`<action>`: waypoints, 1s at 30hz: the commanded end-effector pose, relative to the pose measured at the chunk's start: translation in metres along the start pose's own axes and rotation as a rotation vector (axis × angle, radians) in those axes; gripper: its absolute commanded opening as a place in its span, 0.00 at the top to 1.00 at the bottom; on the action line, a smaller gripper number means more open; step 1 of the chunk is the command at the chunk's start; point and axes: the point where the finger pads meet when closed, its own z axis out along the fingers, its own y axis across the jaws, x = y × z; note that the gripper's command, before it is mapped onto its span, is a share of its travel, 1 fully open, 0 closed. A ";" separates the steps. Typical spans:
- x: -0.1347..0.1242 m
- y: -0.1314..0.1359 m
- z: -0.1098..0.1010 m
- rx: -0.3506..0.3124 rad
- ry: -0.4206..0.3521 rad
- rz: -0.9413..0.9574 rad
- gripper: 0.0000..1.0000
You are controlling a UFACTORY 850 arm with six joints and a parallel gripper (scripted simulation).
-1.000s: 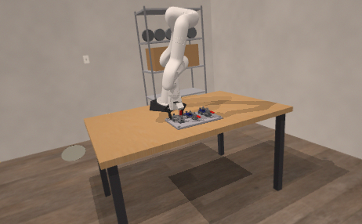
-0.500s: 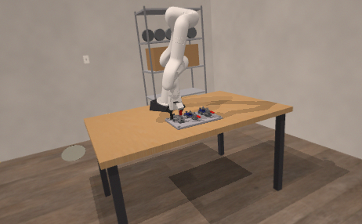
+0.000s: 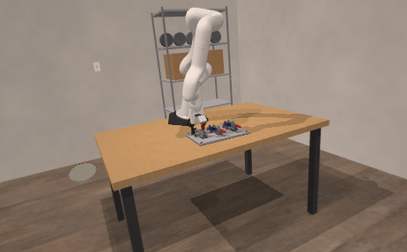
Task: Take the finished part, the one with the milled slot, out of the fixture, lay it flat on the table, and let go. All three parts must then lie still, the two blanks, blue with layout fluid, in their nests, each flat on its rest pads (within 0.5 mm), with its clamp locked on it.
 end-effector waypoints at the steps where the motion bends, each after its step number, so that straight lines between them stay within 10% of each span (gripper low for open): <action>1: 0.001 0.000 0.000 0.000 0.001 0.000 1.00; 30: 0.001 0.000 -0.005 0.000 0.001 0.000 1.00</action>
